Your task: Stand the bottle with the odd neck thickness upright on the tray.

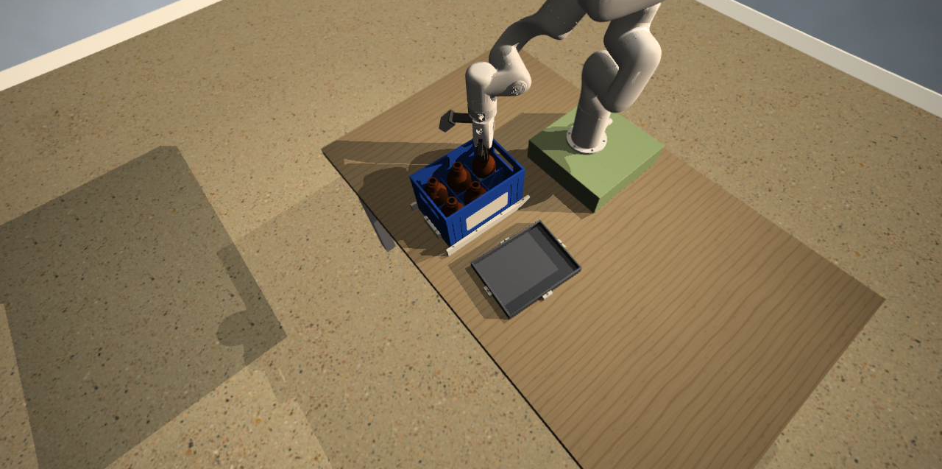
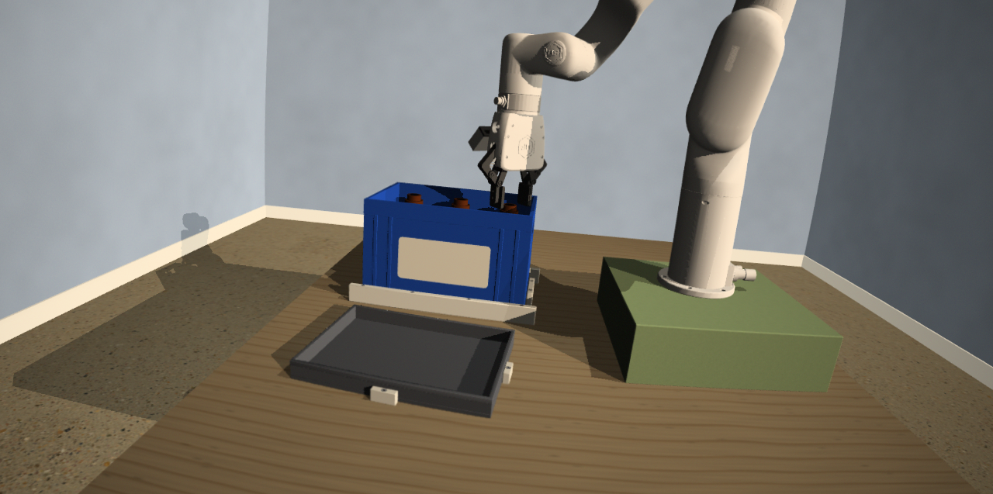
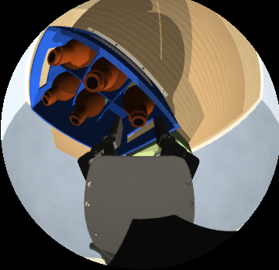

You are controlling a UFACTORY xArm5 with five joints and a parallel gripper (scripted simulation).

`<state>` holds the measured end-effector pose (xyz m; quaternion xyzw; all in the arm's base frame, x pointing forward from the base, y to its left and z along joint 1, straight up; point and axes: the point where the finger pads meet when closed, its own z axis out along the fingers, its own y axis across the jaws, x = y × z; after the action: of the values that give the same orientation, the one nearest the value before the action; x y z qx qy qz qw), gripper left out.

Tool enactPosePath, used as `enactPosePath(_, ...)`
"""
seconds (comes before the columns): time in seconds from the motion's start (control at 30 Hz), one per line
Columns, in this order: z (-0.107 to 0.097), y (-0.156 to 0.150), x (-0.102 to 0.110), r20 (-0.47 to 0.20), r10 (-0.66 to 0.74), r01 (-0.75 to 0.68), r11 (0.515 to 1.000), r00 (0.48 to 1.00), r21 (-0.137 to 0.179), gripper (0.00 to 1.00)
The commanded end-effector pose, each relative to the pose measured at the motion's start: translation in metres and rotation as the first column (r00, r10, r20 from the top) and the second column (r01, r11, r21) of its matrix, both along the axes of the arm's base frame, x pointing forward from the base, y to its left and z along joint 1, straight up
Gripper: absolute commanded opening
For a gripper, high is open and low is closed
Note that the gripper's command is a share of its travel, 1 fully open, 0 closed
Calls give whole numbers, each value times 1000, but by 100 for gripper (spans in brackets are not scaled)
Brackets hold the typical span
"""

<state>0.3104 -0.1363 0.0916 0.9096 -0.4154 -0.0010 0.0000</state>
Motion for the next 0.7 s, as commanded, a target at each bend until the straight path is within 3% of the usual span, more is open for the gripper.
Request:
enactPosePath(0.0,-5,-1,1,3,0,0,1000,1000,-1,65)
enactPosePath(0.67,-18,-1,1,3,0,0,1000,1000,-1,65)
